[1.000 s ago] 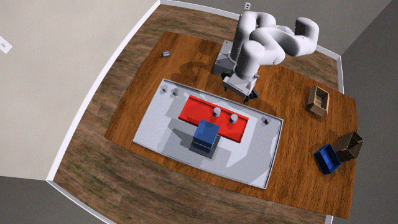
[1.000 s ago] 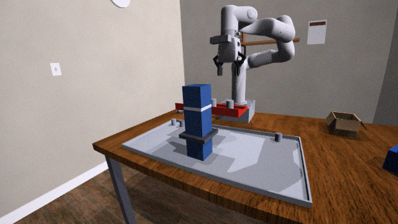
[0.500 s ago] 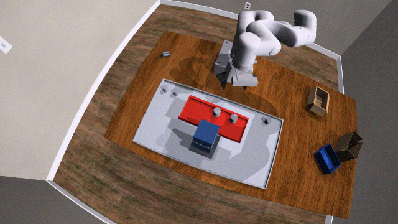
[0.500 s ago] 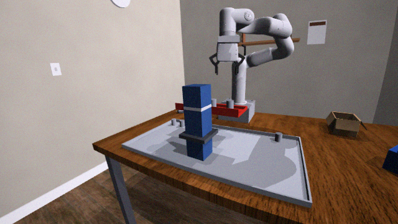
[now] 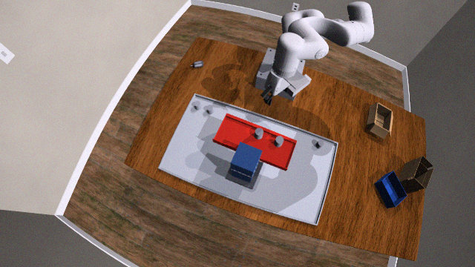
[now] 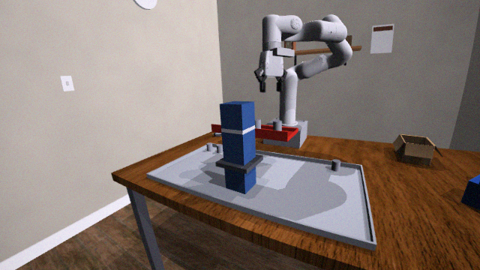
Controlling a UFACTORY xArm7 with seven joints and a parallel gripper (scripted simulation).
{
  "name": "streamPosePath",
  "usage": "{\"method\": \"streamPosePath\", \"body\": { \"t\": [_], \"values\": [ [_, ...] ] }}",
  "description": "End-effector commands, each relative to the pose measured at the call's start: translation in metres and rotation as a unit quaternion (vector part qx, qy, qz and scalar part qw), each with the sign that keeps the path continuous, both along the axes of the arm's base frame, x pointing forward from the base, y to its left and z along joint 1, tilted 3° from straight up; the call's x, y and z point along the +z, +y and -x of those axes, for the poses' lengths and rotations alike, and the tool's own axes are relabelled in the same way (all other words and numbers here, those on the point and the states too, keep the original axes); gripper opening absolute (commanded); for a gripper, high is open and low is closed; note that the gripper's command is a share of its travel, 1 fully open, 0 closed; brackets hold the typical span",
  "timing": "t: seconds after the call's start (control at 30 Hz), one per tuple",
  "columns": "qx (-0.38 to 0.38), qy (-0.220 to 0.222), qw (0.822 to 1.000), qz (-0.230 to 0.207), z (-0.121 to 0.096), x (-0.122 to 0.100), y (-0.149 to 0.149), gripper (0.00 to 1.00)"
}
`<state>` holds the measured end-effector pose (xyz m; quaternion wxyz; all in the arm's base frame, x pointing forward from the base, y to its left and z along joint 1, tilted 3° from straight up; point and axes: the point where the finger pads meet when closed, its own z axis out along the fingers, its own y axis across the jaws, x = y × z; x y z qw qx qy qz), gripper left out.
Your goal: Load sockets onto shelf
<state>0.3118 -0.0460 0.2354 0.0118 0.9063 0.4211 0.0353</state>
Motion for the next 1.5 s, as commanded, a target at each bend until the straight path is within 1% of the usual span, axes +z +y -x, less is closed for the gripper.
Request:
{"method": "streamPosePath", "body": {
  "t": [0.0, 0.03, 0.1, 0.23, 0.37, 0.5, 0.7, 0.77, 0.83, 0.87, 0.93, 0.97, 1.0, 1.03, 1.07, 1.1, 1.13, 1.23, 1.3, 1.37, 1.43, 1.47],
  "values": [
    [0.088, -0.001, 0.996, 0.003, 0.008, -0.002, -0.003, 1.0],
    [0.111, 0.0, 0.994, 0.004, 0.01, -0.004, -0.004, 1.0],
    [0.111, 0.0, 0.994, 0.004, 0.01, -0.004, -0.004, 1.0],
    [0.181, 0.003, 0.983, 0.007, 0.018, -0.008, -0.006, 1.0],
    [0.221, 0.005, 0.975, 0.008, 0.022, -0.01, -0.008, 1.0],
    [0.235, 0.006, 0.972, 0.008, 0.023, -0.011, -0.008, 1.0],
    [0.236, 0.006, 0.972, 0.008, 0.023, -0.011, -0.008, 1.0],
    [0.238, 0.0, 0.971, 0.014, 0.024, -0.006, -0.011, 1.0],
    [0.245, -0.02, 0.969, 0.033, 0.027, 0.01, -0.017, 1.0],
    [0.25, -0.035, 0.966, 0.048, 0.03, 0.023, -0.021, 1.0],
    [0.266, -0.076, 0.957, 0.086, 0.041, 0.057, -0.03, 1.0],
    [0.266, -0.076, 0.957, 0.086, 0.041, 0.057, -0.03, 1.0],
    [0.275, -0.101, 0.95, 0.109, 0.049, 0.076, -0.034, 1.0],
    [0.275, -0.101, 0.95, 0.109, 0.049, 0.076, -0.034, 1.0],
    [0.286, -0.128, 0.94, 0.133, 0.059, 0.097, -0.037, 1.0],
    [0.286, -0.128, 0.94, 0.133, 0.059, 0.097, -0.037, 1.0],
    [0.298, -0.157, 0.928, 0.157, 0.07, 0.116, -0.039, 1.0],
    [0.298, -0.157, 0.928, 0.157, 0.07, 0.116, -0.039, 1.0],
    [0.321, -0.213, 0.9, 0.203, 0.096, 0.151, -0.04, 1.0],
    [0.321, -0.213, 0.9, 0.203, 0.096, 0.151, -0.04, 1.0],
    [0.342, -0.262, 0.87, 0.241, 0.122, 0.176, -0.039, 1.0],
    [0.342, -0.262, 0.87, 0.241, 0.122, 0.176, -0.039, 1.0]
  ]
}}
